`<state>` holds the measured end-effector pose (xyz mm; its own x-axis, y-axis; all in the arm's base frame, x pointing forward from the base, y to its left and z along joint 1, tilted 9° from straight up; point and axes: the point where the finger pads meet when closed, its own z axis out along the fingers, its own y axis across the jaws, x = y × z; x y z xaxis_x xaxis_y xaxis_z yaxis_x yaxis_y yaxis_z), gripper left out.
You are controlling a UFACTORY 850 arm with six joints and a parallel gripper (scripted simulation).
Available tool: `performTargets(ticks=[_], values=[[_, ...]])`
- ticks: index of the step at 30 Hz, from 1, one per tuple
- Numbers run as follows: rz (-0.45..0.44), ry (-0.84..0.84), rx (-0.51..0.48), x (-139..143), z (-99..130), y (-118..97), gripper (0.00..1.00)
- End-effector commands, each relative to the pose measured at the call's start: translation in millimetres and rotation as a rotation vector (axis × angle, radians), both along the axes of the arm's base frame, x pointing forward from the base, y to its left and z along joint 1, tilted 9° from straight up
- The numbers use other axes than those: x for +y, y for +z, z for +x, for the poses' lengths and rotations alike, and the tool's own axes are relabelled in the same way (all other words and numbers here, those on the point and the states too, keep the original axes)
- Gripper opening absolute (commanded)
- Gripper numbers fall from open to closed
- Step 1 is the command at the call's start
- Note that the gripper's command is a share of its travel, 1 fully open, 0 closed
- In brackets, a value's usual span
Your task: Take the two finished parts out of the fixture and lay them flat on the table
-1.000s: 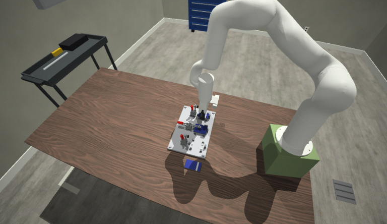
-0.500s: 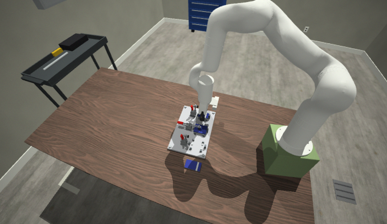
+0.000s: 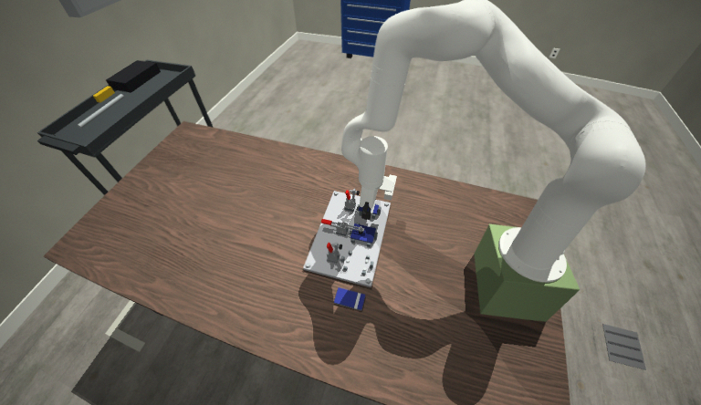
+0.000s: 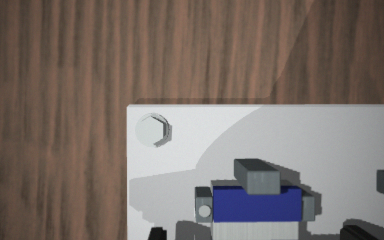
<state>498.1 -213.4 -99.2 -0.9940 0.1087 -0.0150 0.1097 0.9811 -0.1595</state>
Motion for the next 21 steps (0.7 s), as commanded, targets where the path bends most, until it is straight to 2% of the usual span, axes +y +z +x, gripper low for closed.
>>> performTargets(ticks=[1, 13, 14, 21], values=[[-0.001, 0.0, -0.002, -0.2, 1.0, 0.7, 1.0], [-0.001, 0.0, -0.002, -0.2, 1.0, 0.7, 1.0], [-0.001, 0.0, -0.002, -0.2, 1.0, 0.7, 0.0], [-0.001, 0.0, -0.002, -0.2, 1.0, 0.7, 0.0]])
